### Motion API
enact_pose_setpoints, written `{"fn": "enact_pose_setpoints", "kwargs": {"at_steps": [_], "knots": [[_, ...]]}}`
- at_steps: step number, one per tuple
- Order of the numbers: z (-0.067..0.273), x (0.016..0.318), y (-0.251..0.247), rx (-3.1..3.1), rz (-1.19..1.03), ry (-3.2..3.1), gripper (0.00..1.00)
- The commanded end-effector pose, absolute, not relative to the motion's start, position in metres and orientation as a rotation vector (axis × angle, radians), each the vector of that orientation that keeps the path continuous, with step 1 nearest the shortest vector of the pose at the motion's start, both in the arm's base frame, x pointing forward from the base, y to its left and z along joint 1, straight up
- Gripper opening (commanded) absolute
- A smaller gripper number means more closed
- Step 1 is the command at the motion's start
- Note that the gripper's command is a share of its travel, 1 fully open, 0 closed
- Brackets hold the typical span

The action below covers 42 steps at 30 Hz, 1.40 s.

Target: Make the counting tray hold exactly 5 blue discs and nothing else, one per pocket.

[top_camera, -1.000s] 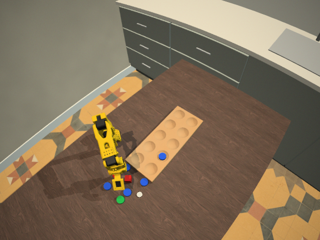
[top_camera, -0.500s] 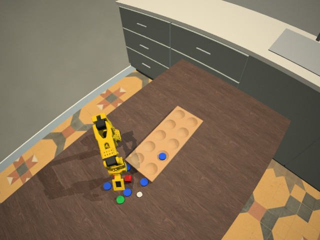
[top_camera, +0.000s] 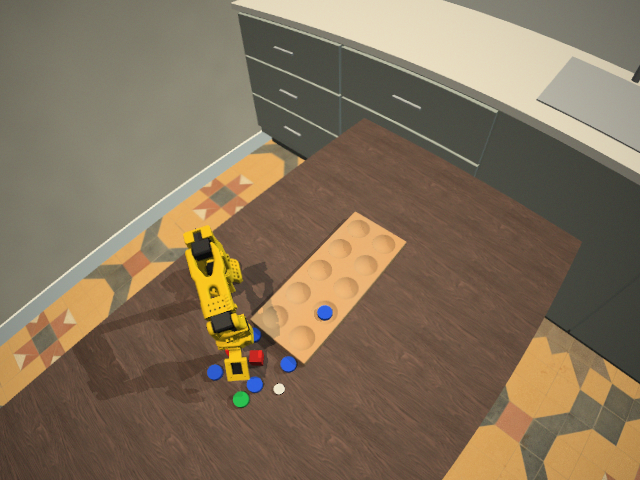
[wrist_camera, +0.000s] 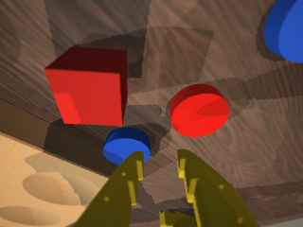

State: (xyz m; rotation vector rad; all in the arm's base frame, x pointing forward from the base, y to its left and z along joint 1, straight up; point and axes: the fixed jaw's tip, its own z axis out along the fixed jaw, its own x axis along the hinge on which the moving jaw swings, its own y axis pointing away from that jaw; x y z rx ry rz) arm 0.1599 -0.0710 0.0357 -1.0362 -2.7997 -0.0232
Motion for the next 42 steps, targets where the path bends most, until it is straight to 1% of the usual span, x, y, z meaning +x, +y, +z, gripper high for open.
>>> {"fn": "enact_pose_setpoints", "kwargs": {"at_steps": [1, 7, 32, 42], "knots": [[0.043, 0.167, -0.073, -1.057, -0.015, -2.855, 0.03], [0.043, 0.167, -0.073, -1.057, -0.015, -2.855, 0.0], [0.044, 0.167, -0.073, -1.057, -0.015, -2.855, 0.0], [0.055, 0.164, -0.074, -1.057, -0.016, -2.855, 0.0]]}}
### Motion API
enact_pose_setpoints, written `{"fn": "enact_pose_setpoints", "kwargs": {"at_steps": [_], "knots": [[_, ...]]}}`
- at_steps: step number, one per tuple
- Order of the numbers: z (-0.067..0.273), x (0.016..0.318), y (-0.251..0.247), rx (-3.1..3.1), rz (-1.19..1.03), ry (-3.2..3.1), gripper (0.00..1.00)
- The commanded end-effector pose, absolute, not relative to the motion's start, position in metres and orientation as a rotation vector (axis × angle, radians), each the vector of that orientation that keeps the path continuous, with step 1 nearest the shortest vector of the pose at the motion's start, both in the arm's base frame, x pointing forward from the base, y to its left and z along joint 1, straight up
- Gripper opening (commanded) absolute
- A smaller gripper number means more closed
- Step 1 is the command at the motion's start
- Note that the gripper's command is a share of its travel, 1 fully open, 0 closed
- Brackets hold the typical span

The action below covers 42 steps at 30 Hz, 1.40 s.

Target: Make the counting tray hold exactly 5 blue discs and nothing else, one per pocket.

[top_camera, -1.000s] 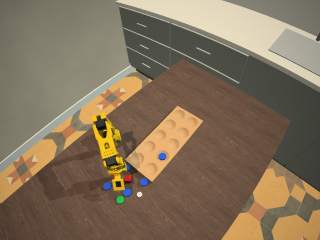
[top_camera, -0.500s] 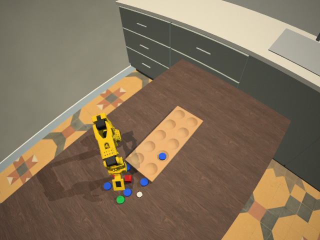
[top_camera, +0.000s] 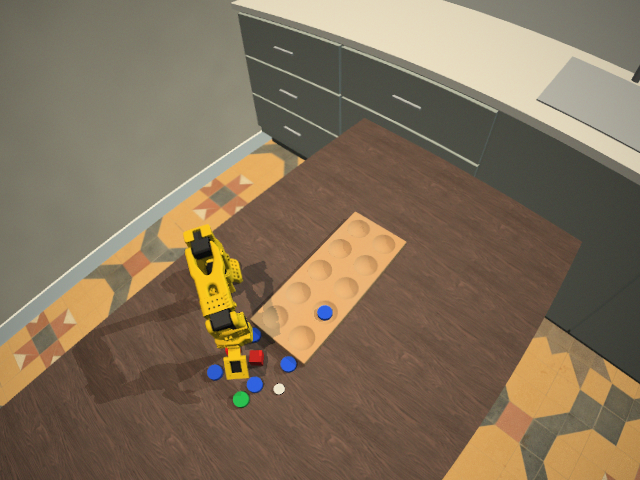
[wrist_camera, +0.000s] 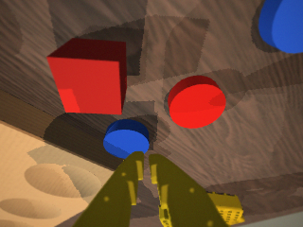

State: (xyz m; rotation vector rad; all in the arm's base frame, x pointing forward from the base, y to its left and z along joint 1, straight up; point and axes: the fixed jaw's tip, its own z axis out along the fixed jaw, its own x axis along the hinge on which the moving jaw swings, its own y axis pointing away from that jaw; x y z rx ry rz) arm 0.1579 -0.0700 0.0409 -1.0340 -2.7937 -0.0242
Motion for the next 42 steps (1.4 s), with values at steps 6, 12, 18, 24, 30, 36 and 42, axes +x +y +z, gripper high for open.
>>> {"fn": "enact_pose_setpoints", "kwargs": {"at_steps": [6, 12, 18, 24, 30, 36, 42], "knots": [[0.064, 0.162, -0.073, -1.057, -0.017, -2.855, 0.0], [0.071, 0.16, -0.073, -1.057, -0.017, -2.855, 0.0], [0.073, 0.159, -0.073, -1.057, -0.018, -2.855, 0.0], [0.073, 0.159, -0.073, -1.057, -0.018, -2.855, 0.0], [0.073, 0.159, -0.073, -1.057, -0.018, -2.855, 0.06], [0.073, 0.159, -0.073, -1.057, -0.018, -2.855, 0.18], [0.073, 0.159, -0.073, -1.057, -0.018, -2.855, 0.27]]}}
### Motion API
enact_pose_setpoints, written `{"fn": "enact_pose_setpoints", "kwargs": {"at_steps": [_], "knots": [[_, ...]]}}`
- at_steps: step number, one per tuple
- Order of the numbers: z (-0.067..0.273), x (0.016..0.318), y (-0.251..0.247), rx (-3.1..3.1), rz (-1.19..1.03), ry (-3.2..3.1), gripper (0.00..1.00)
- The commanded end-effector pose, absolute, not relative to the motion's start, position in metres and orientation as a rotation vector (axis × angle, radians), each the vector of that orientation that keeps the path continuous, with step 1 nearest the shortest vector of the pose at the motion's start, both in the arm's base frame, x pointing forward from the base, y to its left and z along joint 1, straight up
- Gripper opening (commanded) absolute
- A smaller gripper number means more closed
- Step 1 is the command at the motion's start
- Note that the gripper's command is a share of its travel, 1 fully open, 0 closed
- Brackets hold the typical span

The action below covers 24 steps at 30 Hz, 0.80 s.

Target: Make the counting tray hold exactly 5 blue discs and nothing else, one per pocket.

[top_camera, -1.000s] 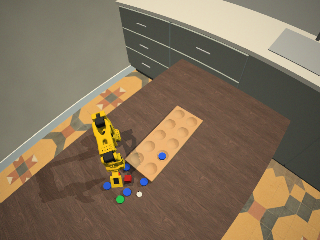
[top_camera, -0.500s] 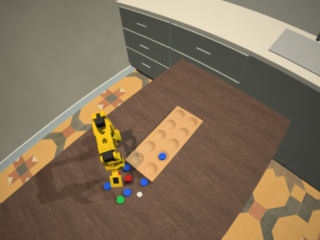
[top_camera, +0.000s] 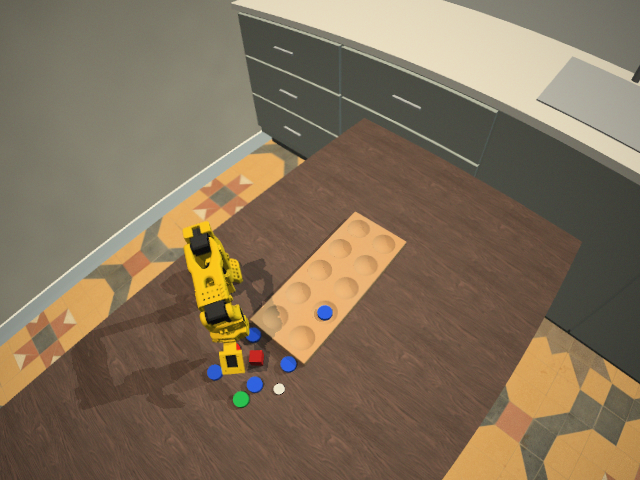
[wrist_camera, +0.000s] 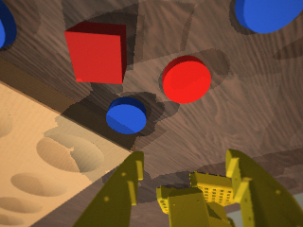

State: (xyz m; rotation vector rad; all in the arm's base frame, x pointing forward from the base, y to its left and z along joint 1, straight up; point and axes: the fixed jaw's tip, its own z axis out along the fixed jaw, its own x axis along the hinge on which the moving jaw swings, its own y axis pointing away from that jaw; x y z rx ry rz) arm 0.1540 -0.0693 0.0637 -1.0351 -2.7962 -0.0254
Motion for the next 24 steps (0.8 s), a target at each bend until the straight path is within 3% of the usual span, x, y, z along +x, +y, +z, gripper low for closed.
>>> {"fn": "enact_pose_setpoints", "kwargs": {"at_steps": [1, 24], "knots": [[0.0732, 0.1592, -0.0728, -1.057, -0.018, -2.855, 0.27], [0.0748, 0.1635, -0.0696, -0.736, -0.027, -2.967, 0.27]]}}
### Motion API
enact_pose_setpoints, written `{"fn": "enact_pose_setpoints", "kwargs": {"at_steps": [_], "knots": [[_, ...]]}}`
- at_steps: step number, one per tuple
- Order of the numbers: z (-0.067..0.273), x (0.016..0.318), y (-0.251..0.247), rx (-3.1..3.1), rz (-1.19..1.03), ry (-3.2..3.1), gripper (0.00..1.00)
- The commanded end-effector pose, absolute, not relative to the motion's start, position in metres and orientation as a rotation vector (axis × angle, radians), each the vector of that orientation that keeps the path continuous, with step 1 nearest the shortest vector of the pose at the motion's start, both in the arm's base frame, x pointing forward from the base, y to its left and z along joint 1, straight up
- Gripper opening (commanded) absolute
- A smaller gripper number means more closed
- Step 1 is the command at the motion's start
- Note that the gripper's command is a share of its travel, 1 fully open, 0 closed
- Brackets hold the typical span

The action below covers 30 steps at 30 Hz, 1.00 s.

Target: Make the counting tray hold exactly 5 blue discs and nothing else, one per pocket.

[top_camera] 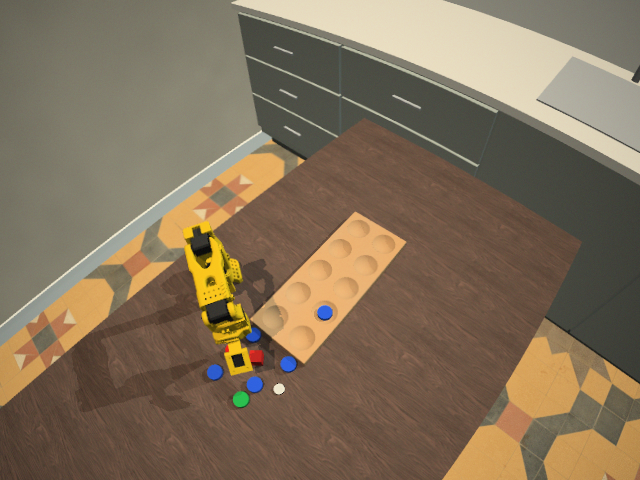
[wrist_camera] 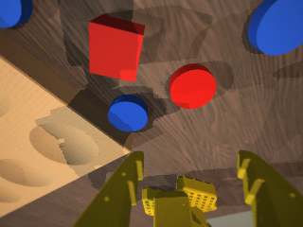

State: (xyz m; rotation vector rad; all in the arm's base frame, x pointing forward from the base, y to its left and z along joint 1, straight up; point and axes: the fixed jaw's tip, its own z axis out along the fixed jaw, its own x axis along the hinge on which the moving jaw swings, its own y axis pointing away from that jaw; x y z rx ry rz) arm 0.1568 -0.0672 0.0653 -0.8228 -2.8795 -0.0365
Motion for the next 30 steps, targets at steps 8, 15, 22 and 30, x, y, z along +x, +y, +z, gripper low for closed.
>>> {"fn": "enact_pose_setpoints", "kwargs": {"at_steps": [8, 15, 22, 30], "knots": [[0.076, 0.167, -0.067, -0.459, -0.031, -3.036, 0.27], [0.078, 0.173, -0.064, -0.026, -0.031, -3.091, 0.27], [0.079, 0.178, -0.061, 0.339, -0.027, -3.089, 0.27], [0.081, 0.186, -0.056, 0.965, -0.009, -2.982, 0.27]]}}
